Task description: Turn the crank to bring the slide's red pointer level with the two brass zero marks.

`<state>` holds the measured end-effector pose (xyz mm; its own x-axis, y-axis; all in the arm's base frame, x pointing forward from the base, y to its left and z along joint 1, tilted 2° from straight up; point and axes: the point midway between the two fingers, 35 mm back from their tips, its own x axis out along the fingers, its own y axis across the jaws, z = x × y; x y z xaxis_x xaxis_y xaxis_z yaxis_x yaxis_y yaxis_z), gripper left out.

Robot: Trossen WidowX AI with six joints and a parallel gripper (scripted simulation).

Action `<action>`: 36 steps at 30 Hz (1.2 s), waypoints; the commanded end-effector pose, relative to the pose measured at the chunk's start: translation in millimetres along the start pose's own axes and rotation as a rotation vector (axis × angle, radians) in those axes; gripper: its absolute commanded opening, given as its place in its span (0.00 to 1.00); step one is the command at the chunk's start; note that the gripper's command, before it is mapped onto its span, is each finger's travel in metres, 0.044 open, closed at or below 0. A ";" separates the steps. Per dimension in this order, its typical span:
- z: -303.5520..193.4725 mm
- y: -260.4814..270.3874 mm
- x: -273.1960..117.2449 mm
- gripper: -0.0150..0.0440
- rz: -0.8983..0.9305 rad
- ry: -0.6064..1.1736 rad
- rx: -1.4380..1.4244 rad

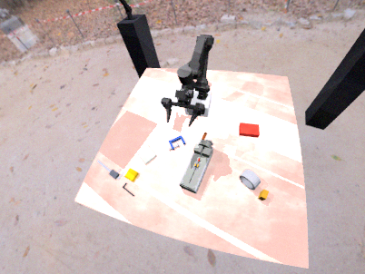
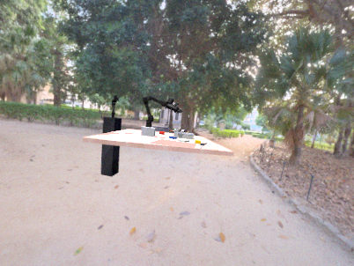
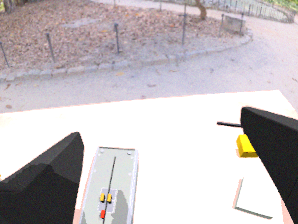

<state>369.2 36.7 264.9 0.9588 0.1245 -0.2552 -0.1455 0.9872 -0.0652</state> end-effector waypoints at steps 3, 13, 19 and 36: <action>-23.0 18.0 25.0 1.00 0.074 0.120 -0.028; -75.3 53.3 63.4 1.00 0.208 0.348 -0.074; -101.4 69.9 76.4 1.00 0.268 0.450 -0.094; -148.2 74.7 91.4 1.00 0.269 0.450 -0.094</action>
<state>409.8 106.7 93.7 0.6879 0.2945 -0.6633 -0.4105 0.9116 -0.0210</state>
